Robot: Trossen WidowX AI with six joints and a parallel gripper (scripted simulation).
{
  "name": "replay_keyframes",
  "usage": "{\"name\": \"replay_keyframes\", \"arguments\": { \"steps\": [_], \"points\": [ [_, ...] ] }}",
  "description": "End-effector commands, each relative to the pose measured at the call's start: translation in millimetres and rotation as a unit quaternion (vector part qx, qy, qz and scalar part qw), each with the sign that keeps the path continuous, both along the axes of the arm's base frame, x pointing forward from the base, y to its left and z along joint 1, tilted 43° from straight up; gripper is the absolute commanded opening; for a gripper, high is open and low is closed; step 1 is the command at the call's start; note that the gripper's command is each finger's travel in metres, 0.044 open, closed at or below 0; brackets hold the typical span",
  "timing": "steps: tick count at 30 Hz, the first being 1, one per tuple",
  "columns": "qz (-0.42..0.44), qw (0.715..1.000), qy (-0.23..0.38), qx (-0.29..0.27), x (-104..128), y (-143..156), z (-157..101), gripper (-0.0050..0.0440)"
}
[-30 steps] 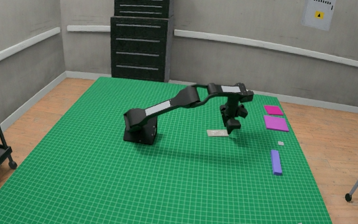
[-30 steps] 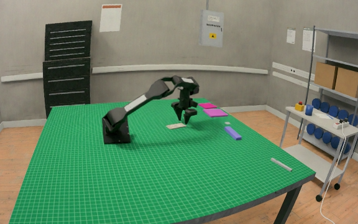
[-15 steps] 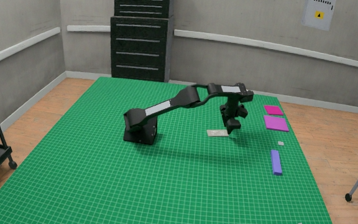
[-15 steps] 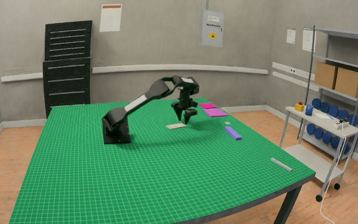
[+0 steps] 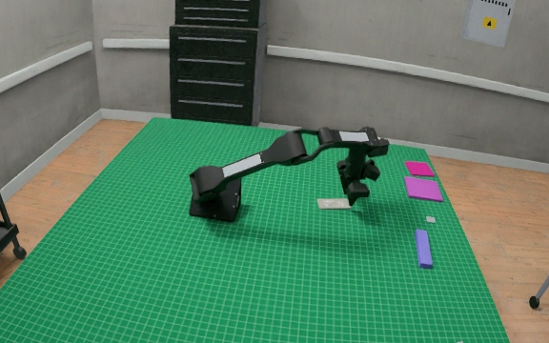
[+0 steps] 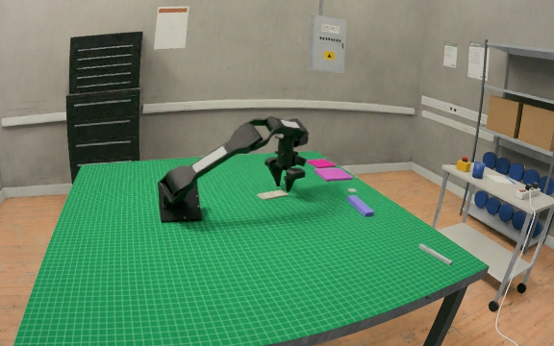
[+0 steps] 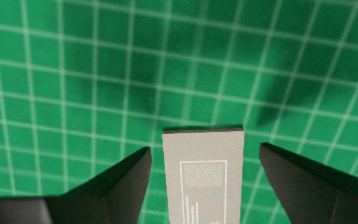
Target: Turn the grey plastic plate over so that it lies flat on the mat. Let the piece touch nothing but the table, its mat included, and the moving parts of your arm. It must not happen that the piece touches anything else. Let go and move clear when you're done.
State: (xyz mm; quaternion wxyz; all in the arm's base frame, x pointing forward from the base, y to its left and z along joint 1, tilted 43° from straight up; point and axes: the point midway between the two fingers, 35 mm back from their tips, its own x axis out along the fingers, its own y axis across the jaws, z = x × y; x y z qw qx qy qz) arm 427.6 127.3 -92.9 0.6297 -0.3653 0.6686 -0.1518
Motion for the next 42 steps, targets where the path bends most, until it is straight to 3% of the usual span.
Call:
{"name": "replay_keyframes", "arguments": {
  "steps": [1, 42],
  "points": [
    [-0.001, 1.000, -0.012, 0.005, 5.6, -1.0, 11.9, 0.0314],
    [-0.001, 1.000, -0.012, 0.005, 6.4, -7.5, 4.6, 0.0314]
  ]
}}
